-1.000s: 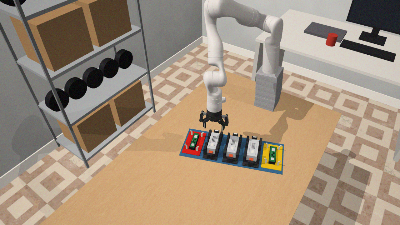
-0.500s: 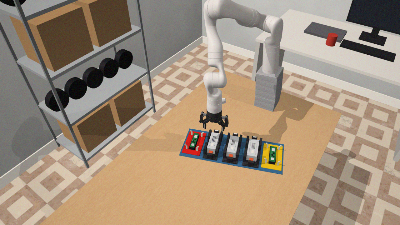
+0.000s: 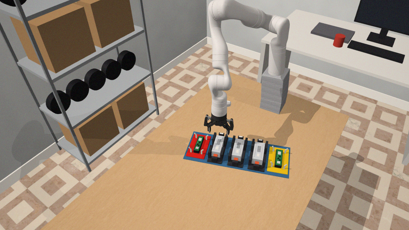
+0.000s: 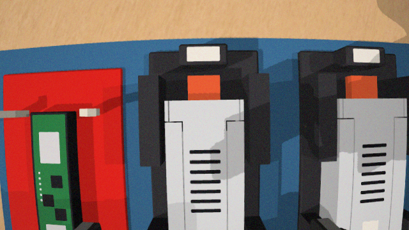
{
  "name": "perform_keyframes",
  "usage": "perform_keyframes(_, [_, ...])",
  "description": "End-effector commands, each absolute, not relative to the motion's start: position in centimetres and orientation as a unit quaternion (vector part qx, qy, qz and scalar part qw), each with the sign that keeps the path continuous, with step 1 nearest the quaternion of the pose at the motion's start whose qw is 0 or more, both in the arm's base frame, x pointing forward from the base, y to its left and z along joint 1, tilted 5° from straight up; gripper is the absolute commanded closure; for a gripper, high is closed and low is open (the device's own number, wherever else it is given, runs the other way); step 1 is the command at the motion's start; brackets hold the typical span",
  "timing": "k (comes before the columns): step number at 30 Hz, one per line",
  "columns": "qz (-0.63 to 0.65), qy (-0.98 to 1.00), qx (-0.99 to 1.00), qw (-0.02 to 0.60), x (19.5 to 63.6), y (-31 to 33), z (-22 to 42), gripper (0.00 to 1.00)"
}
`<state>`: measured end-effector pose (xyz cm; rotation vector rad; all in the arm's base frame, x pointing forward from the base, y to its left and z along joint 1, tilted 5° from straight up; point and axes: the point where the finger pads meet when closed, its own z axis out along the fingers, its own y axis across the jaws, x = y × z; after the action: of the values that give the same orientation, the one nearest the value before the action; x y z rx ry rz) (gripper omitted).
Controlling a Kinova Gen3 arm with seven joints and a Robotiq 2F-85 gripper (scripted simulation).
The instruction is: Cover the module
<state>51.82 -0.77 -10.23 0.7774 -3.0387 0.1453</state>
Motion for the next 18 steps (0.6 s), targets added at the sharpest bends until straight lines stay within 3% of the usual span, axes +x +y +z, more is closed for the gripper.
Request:
perform_keyframes(1, [0.047, -0.968, 0.248, 0.0, 51.9, -0.8, -10.2, 0.0])
perform_keyframes(9, [0.047, -0.968, 0.248, 0.0, 51.9, -0.8, -10.3, 0.0])
perform_keyframes(18, [0.047, -0.968, 0.248, 0.0, 49.3, 3.9, -10.9, 0.0])
